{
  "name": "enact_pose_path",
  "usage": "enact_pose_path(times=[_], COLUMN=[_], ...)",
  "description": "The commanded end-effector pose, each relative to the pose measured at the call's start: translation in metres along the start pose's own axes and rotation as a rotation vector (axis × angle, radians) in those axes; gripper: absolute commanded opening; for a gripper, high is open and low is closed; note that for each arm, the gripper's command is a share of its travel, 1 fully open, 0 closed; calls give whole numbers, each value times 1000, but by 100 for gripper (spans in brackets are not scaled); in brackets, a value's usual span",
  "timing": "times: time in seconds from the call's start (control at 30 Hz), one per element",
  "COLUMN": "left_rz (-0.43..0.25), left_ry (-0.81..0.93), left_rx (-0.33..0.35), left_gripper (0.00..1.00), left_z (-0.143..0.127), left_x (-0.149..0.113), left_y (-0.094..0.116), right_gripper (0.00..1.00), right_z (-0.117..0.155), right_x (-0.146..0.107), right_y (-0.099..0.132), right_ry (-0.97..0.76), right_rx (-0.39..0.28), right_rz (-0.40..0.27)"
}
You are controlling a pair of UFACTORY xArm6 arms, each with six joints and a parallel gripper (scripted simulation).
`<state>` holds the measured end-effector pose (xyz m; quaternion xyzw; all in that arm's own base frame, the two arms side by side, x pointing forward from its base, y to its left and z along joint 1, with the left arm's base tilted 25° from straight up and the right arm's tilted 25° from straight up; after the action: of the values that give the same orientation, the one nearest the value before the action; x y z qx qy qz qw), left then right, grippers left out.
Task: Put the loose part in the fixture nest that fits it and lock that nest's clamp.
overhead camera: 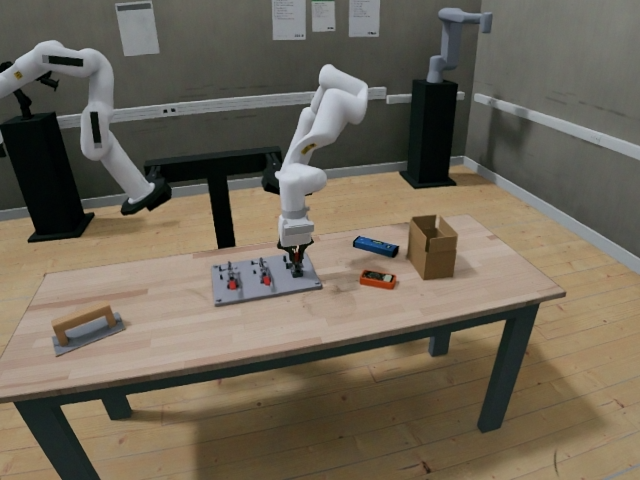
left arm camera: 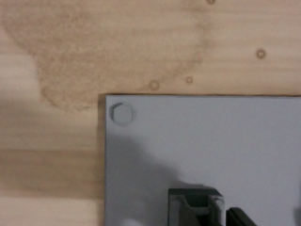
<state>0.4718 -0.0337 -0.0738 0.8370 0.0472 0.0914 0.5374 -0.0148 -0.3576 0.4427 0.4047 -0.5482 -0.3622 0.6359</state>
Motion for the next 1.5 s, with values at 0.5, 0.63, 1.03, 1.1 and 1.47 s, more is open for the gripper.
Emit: enact_pose_path(times=[0.5, 0.63, 1.03, 1.1, 1.47], left_rz=[6, 6, 6, 6, 6], left_ry=[1, 1, 1, 1, 1], left_rx=[-3, -3, -3, -3, -3], left_gripper=[21, 21, 21, 21, 21], left_z=[3, 4, 5, 6, 7], left_x=[14, 18, 28, 30, 38], left_y=[1, 0, -4, -5, -12], right_gripper=[100, 100, 100, 100, 100], right_z=[0, 0, 0, 0, 0], right_x=[1, 1, 1, 1, 1], right_y=[3, 3, 3, 3, 3], right_ry=[0, 0, 0, 0, 0], right_rx=[-1, -1, -1, -1, -1], right_rz=[7, 7, 7, 7, 7])
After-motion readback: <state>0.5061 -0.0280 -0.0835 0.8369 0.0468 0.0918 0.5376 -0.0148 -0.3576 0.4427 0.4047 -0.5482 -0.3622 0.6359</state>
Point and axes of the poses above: on each arm, the point where the finger pads meet when closed, its own y axis back along the fingers, its own z axis across the jaws, x = y × z, the point moved 3 cm from there along y, back along the fingers, and after that the axes turned 10 degrees about y, right-handed, at the moved point
